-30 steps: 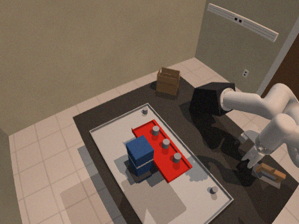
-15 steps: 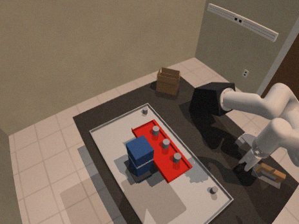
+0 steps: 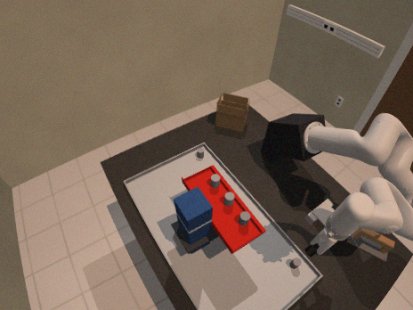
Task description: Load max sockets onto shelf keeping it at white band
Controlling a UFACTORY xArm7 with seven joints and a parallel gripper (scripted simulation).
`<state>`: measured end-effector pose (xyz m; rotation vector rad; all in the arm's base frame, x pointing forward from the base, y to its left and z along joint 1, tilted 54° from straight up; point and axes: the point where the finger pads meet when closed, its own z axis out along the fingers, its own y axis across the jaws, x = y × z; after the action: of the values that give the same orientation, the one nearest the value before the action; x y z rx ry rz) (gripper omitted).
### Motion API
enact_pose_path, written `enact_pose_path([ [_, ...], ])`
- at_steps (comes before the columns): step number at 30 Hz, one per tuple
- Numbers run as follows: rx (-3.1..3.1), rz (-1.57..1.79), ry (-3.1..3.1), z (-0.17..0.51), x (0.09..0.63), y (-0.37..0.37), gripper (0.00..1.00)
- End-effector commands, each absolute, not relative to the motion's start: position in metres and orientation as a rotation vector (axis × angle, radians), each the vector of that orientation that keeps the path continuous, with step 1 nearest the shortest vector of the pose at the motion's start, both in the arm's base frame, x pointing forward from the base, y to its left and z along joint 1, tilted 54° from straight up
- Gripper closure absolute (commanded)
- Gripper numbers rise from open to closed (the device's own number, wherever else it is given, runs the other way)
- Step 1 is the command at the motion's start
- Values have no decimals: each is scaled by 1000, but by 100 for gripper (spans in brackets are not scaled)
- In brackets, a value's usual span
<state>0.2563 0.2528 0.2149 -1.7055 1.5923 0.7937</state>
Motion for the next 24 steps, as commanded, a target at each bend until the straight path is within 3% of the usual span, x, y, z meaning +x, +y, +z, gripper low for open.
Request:
enact_pose_path([
  [1, -1693, 783, 1593, 198, 277, 278, 39],
  [24, -1693, 783, 1593, 187, 286, 295, 39],
])
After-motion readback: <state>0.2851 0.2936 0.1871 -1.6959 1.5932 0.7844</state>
